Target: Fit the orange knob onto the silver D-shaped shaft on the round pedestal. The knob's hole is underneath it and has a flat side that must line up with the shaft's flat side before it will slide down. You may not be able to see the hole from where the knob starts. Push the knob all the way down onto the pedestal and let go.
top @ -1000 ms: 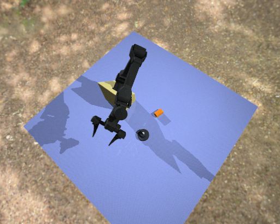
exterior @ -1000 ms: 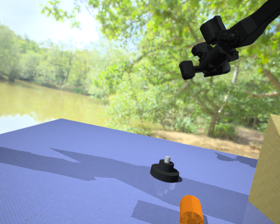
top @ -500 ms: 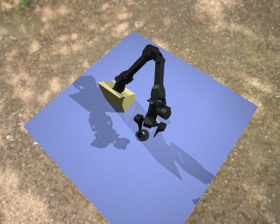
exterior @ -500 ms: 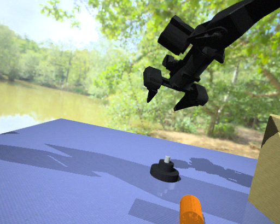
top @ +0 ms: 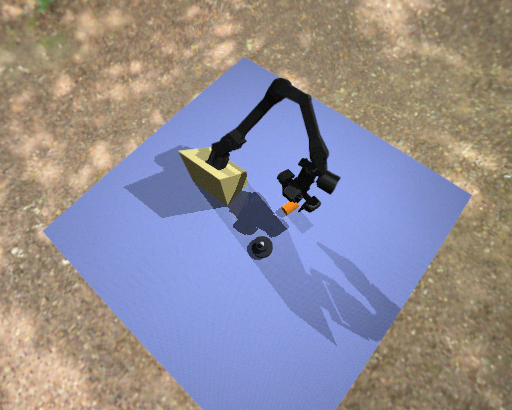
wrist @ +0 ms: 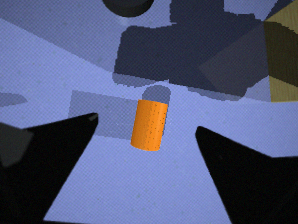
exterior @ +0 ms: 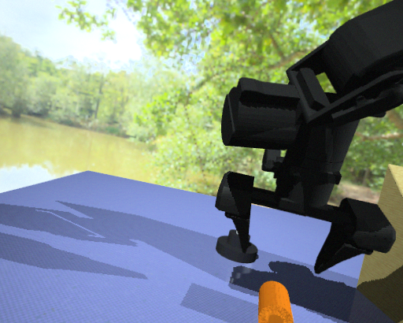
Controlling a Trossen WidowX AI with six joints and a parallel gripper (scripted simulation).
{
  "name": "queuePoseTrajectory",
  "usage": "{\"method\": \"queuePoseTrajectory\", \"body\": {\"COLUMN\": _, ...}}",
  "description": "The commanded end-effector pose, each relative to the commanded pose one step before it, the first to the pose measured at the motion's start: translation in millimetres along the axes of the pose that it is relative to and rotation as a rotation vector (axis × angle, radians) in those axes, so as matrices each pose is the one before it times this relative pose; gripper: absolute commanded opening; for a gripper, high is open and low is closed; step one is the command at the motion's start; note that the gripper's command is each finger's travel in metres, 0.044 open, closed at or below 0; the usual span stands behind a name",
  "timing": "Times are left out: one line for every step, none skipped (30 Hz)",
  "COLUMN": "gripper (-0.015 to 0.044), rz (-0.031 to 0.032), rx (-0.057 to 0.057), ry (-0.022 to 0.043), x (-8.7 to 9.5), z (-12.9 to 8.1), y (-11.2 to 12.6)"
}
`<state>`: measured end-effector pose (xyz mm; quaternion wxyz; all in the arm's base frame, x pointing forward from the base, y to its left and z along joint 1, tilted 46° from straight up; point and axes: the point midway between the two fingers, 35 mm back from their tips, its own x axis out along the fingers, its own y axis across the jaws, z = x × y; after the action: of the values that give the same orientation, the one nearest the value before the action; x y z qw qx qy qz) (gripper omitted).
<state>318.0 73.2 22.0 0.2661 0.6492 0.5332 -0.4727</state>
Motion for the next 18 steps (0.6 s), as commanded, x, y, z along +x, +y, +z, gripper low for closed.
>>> {"method": "queuePoseTrajectory", "body": {"gripper": 0.044, "rz": -0.01375, "rx": 0.0474, "ry": 0.01018, "x": -4.04, "z": -6.04, "y": -4.09}}
{"method": "queuePoseTrajectory", "body": {"gripper": 0.044, "rz": 0.0, "rx": 0.0, "ry": 0.0, "x": 0.0, "z": 0.0, "y": 0.0}}
{"method": "queuePoseTrajectory", "body": {"gripper": 0.044, "rz": 0.0, "rx": 0.0, "ry": 0.0, "x": 0.0, "z": 0.0, "y": 0.0}}
{"method": "queuePoseTrajectory", "body": {"gripper": 0.044, "rz": 0.0, "rx": 0.0, "ry": 0.00002, "x": 1.2, "z": -0.53, "y": -0.01}}
{"method": "queuePoseTrajectory", "body": {"gripper": 0.044, "rz": -0.00003, "rx": 0.0, "ry": 0.00008, "x": 3.61, "z": -1.6, "y": -0.05}}
{"method": "queuePoseTrajectory", "body": {"gripper": 0.044, "rz": -0.0001, "rx": 0.0, "ry": 0.00021, "x": 6.03, "z": -2.65, "y": -0.21}}
{"method": "queuePoseTrajectory", "body": {"gripper": 0.044, "rz": -0.00017, "rx": 0.0, "ry": 0.00031, "x": 6.03, "z": -2.63, "y": -0.36}}
{"method": "queuePoseTrajectory", "body": {"gripper": 0.044, "rz": -0.00014, "rx": 0.0, "ry": 0.00023, "x": 3.62, "z": -1.57, "y": -0.28}}
{"method": "queuePoseTrajectory", "body": {"gripper": 0.044, "rz": -0.00005, "rx": 0.0, "ry": 0.00009, "x": 1.21, "z": -0.52, "y": -0.11}}
{"method": "queuePoseTrajectory", "body": {"gripper": 0.044, "rz": 0.0, "rx": 0.0, "ry": 0.0, "x": 0.0, "z": 0.0, "y": 0.0}}
{"method": "queuePoseTrajectory", "body": {"gripper": 0.044, "rz": 0.0, "rx": 0.0, "ry": 0.0, "x": 0.0, "z": 0.0, "y": 0.0}}
{"method": "queuePoseTrajectory", "body": {"gripper": 0.044, "rz": 0.0, "rx": 0.0, "ry": 0.0, "x": 0.25, "z": -0.1, "y": 0.01}}
{"method": "queuePoseTrajectory", "body": {"gripper": 0.044, "rz": 0.0, "rx": 0.0, "ry": -0.00001, "x": 0.74, "z": -0.29, "y": 0.04}}
{"method": "queuePoseTrajectory", "body": {"gripper": 0.044, "rz": 0.0, "rx": 0.0, "ry": -0.00001, "x": 1.23, "z": -0.49, "y": 0.07}}
{"method": "queuePoseTrajectory", "body": {"gripper": 0.044, "rz": 0.0, "rx": 0.0, "ry": -0.00001, "x": 1.51, "z": -0.6, "y": 0.07}}
{"method": "queuePoseTrajectory", "body": {"gripper": 0.044, "rz": 0.0, "rx": 0.0, "ry": 0.0, "x": 1.51, "z": -0.6, "y": 0.07}}
{"method": "queuePoseTrajectory", "body": {"gripper": 0.044, "rz": -0.00001, "rx": 0.0, "ry": 0.0, "x": 1.51, "z": -0.6, "y": 0.06}}
{"method": "queuePoseTrajectory", "body": {"gripper": 0.044, "rz": -0.00001, "rx": 0.0, "ry": 0.00001, "x": 1.51, "z": -0.6, "y": 0.05}}
